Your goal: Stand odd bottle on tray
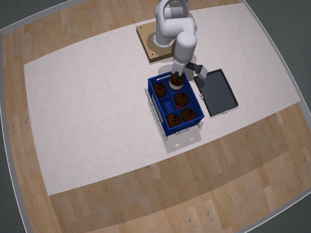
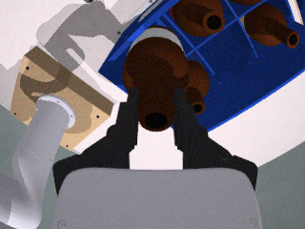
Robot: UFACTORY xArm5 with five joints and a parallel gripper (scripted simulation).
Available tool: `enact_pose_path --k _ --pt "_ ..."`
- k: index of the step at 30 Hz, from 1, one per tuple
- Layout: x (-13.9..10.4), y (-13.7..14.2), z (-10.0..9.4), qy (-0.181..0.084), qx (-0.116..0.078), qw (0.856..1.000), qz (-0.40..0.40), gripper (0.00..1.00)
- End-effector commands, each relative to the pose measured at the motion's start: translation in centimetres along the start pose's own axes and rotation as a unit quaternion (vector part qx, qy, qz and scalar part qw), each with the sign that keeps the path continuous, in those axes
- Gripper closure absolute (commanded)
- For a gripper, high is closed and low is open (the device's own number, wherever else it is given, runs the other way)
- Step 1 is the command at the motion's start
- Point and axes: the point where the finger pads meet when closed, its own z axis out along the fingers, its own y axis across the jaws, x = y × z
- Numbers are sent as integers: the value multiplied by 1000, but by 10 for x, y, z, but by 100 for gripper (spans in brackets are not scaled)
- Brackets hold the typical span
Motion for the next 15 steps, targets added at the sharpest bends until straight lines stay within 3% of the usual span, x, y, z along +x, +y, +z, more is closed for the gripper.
enact_pose_path --k 1,15 --pt "1 1 -5 1 -1 1000 0 100" --pt "1 1 -19 1 -1 1000 0 100"
